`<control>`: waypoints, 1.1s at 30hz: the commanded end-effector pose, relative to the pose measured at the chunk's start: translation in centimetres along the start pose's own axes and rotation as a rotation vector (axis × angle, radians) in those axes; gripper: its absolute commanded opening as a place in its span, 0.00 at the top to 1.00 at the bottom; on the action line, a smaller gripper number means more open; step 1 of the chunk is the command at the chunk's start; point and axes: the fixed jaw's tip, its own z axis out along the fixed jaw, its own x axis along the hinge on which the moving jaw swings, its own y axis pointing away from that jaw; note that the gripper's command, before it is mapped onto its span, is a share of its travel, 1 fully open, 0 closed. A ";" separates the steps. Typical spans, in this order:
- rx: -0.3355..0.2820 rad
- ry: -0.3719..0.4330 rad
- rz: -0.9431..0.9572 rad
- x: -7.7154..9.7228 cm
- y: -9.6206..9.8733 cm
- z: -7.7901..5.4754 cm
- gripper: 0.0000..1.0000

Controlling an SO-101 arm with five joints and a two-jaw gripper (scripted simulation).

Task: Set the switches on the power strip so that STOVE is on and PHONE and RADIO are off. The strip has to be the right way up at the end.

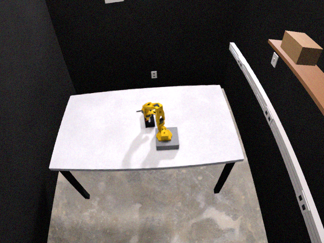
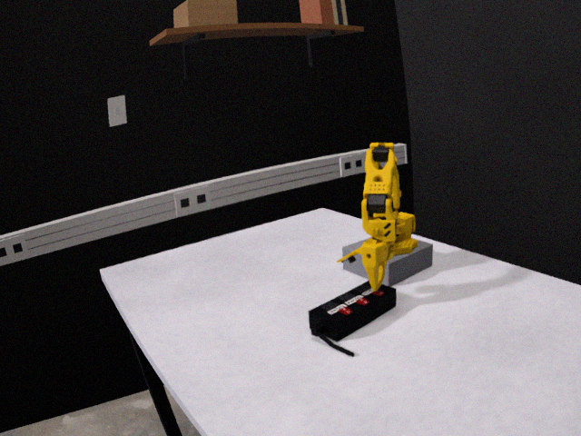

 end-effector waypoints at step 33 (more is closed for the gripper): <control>0.038 -0.016 -0.005 -0.6 -1.5 1.5 1.00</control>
